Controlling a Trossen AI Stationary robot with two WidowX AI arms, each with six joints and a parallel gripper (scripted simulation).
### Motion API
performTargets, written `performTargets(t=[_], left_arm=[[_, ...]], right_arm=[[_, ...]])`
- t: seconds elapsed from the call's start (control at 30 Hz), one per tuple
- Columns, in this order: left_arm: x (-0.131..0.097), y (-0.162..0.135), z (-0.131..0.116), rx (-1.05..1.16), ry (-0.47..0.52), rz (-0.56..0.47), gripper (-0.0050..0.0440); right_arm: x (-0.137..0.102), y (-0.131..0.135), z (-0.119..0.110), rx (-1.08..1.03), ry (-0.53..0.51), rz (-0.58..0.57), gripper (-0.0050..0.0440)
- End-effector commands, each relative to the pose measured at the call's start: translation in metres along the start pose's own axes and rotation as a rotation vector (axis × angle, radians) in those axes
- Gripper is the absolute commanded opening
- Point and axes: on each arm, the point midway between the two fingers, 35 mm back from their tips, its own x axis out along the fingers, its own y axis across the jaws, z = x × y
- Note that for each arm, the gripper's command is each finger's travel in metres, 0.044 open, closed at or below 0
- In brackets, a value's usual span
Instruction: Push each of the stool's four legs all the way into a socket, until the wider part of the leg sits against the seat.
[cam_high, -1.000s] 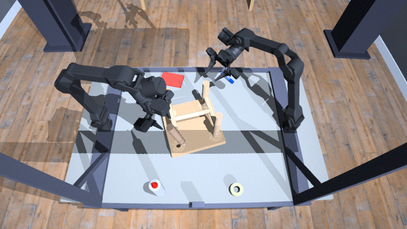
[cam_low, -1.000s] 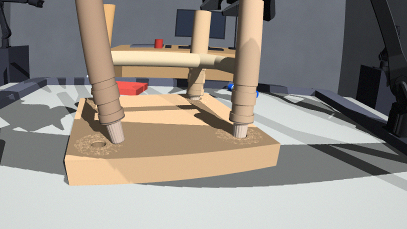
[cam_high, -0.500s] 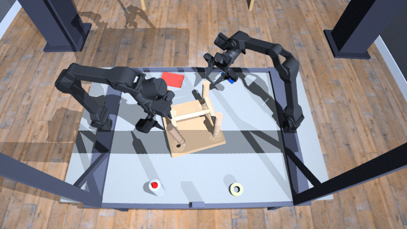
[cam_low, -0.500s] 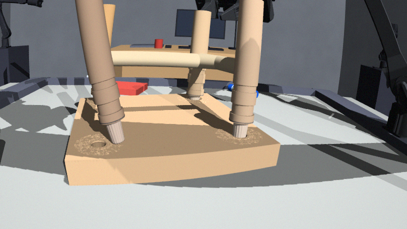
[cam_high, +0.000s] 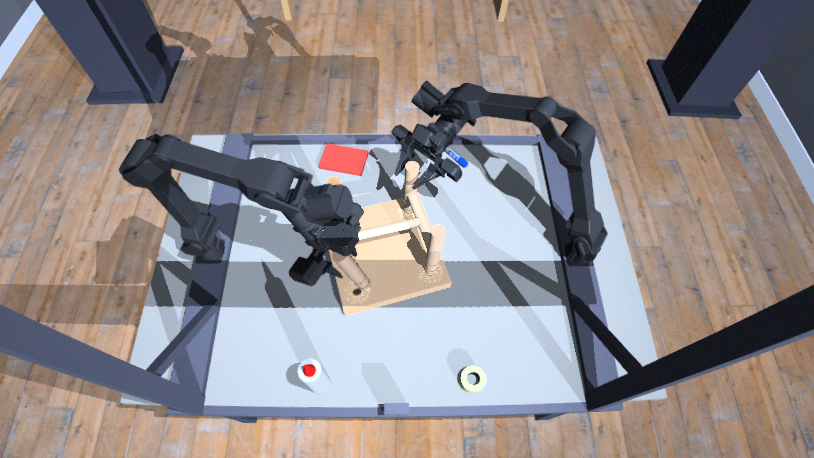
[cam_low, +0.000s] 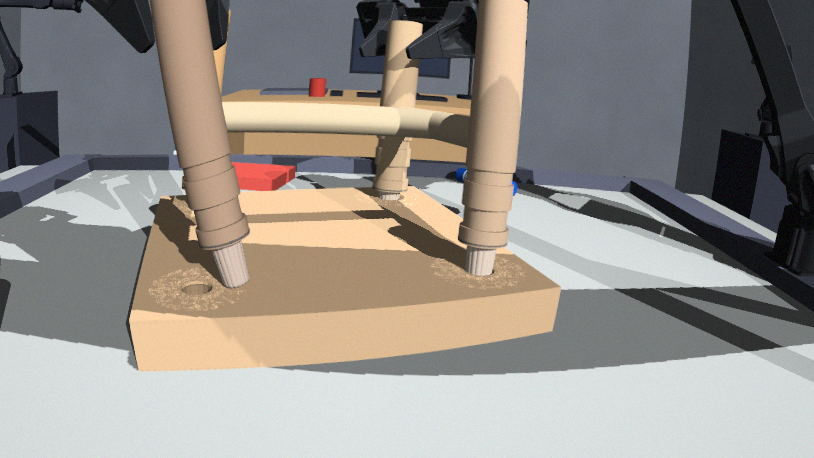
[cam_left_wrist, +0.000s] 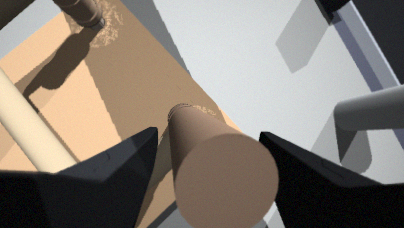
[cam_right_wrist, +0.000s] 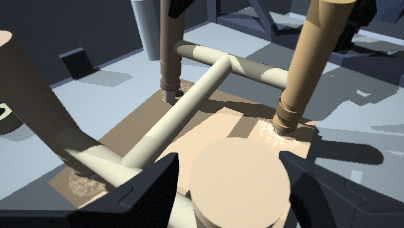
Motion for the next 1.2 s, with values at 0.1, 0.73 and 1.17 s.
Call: performTargets(t=[0.1,0.73,1.17], left_arm=[[0.002,0.0,0.008,0.005,-0.027,0.006,0.026],[-0.001,0.001,0.008,0.002,-0.022,-0.007,0.0121],[0.002,0.012,0.02,-0.047,0.103,-0.123,0.0121]], right_arm=[[0.0,0.001,0.014,-0.029,-0.012,-0.025,0.0205],[-0.001,-0.002,0.011,-0.026,-0.011,-0.025,0.0072],[-0.001,-0.002,0.011,-0.026,-0.011,-0.025,0.0103]])
